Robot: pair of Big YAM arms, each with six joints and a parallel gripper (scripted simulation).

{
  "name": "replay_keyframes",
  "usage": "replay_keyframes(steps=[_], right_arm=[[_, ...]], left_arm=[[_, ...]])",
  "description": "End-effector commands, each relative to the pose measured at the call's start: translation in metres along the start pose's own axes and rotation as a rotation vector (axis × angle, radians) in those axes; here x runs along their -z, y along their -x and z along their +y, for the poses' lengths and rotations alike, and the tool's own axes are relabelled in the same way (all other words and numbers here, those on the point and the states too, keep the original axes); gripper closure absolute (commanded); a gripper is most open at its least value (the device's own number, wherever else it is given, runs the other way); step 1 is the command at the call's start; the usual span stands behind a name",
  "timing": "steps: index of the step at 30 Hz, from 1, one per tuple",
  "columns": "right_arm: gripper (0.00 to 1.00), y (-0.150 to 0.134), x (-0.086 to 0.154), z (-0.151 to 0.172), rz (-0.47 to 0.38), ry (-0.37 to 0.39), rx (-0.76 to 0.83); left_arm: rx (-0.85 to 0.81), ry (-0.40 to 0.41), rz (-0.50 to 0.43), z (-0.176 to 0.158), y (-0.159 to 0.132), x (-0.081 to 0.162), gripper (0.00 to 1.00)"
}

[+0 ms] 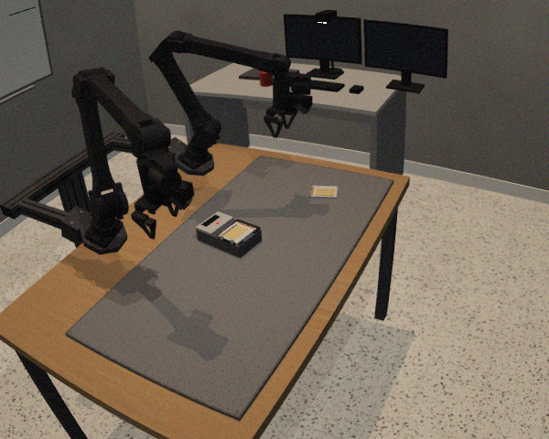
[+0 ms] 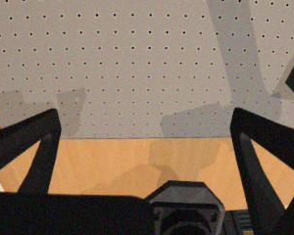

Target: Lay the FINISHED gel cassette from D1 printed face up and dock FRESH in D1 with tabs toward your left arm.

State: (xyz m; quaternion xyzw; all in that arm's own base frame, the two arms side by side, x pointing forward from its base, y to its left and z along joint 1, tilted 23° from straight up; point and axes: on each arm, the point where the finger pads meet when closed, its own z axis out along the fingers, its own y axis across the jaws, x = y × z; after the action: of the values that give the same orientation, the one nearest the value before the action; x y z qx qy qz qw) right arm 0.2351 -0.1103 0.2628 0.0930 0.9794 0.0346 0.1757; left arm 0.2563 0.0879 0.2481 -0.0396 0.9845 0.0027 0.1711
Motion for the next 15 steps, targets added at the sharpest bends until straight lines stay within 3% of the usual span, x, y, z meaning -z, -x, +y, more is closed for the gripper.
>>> replay_keyframes(steps=[1, 15], right_arm=[[0.0, 0.0182, 0.0245, -0.0033, -0.044, -0.018, -0.01], [0.0, 0.0182, 0.0245, -0.0033, -0.044, -0.018, -0.01]], left_arm=[[-0.011, 0.022, -0.08, 0.0017, 0.0264, 0.031, 0.02], [-0.011, 0.022, -0.08, 0.0017, 0.0264, 0.031, 0.0]])
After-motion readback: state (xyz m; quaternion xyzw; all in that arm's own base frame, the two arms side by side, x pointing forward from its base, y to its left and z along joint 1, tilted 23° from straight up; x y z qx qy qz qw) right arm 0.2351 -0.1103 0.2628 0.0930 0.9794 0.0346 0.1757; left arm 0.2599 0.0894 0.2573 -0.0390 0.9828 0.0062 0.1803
